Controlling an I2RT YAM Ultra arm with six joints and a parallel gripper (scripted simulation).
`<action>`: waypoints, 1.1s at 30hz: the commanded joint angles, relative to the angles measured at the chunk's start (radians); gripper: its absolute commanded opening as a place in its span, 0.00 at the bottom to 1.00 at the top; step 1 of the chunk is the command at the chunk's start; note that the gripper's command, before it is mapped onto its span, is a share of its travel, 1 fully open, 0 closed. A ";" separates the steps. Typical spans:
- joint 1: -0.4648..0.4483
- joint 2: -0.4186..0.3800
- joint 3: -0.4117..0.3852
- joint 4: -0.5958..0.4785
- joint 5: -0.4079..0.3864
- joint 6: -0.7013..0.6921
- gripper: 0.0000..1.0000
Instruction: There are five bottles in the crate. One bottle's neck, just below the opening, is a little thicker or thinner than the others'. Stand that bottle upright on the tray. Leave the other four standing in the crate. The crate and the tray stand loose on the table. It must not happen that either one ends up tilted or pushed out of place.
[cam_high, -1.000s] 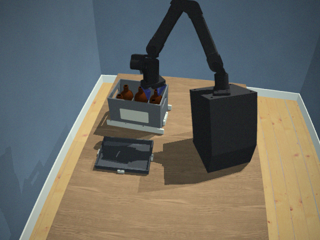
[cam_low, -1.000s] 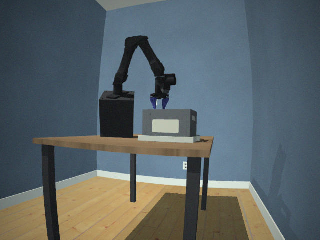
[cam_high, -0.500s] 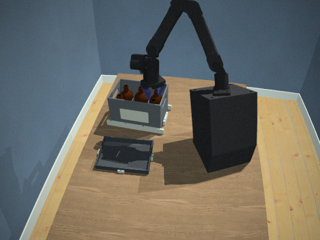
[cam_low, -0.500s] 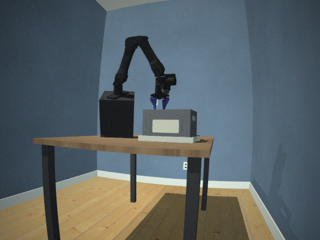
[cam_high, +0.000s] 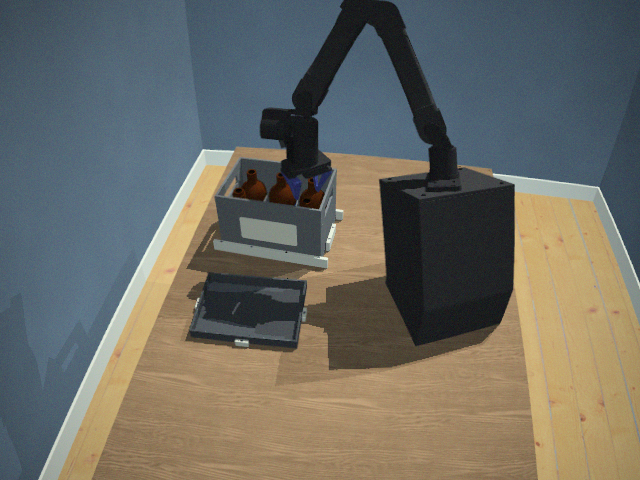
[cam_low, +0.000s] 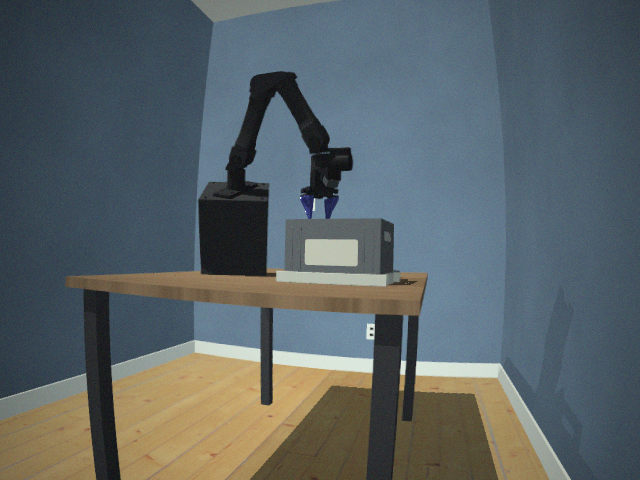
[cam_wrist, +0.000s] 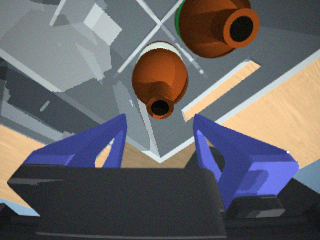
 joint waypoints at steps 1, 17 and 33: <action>-0.002 0.002 -0.003 0.016 0.004 -0.007 0.61; -0.007 0.021 -0.020 0.027 0.001 -0.011 0.61; -0.026 0.062 -0.022 0.082 -0.002 -0.029 0.61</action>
